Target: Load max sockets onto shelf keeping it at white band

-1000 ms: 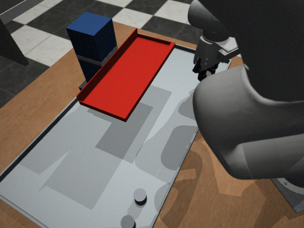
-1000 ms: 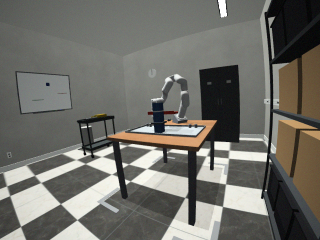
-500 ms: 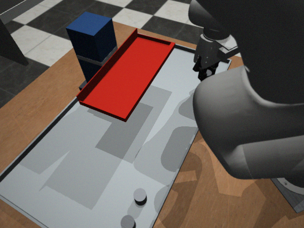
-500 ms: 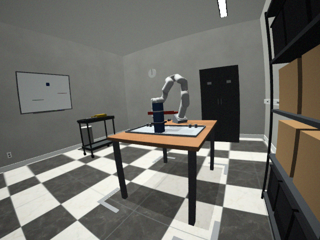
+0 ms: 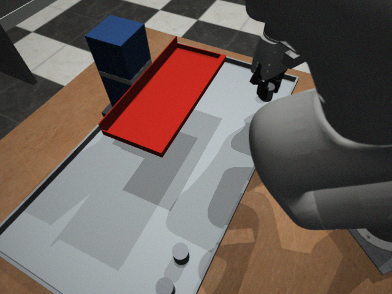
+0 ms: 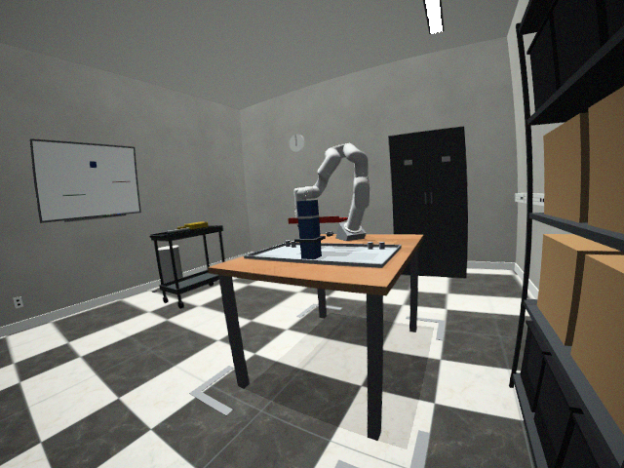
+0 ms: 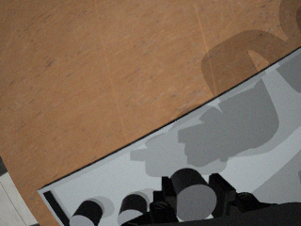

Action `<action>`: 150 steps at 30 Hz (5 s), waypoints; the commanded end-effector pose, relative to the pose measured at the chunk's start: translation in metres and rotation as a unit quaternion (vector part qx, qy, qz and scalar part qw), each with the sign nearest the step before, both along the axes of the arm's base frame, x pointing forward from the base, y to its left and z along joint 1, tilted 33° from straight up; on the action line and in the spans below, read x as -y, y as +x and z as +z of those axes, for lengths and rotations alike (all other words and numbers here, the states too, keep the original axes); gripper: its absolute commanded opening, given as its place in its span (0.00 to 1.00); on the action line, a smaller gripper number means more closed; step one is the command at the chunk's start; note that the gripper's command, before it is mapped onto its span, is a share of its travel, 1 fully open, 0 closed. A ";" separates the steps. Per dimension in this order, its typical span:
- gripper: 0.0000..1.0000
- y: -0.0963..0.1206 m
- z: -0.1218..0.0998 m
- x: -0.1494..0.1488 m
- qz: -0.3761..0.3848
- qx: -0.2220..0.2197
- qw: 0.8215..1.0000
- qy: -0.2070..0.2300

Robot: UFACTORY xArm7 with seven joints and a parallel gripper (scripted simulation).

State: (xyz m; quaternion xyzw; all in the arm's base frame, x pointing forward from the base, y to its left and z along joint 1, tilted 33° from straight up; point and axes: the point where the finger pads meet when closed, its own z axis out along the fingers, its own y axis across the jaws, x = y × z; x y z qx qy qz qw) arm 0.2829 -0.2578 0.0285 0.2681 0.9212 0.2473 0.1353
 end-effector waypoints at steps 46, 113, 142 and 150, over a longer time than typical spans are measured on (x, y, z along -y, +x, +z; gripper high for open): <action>0.00 -0.067 0.067 0.033 -0.001 0.001 1.000 -0.002; 0.00 -0.097 0.205 -0.016 -0.002 0.007 1.000 -0.001; 0.00 -0.054 0.251 -0.099 -0.003 -0.004 1.000 -0.005; 0.00 0.020 0.280 -0.090 -0.003 -0.002 1.000 -0.005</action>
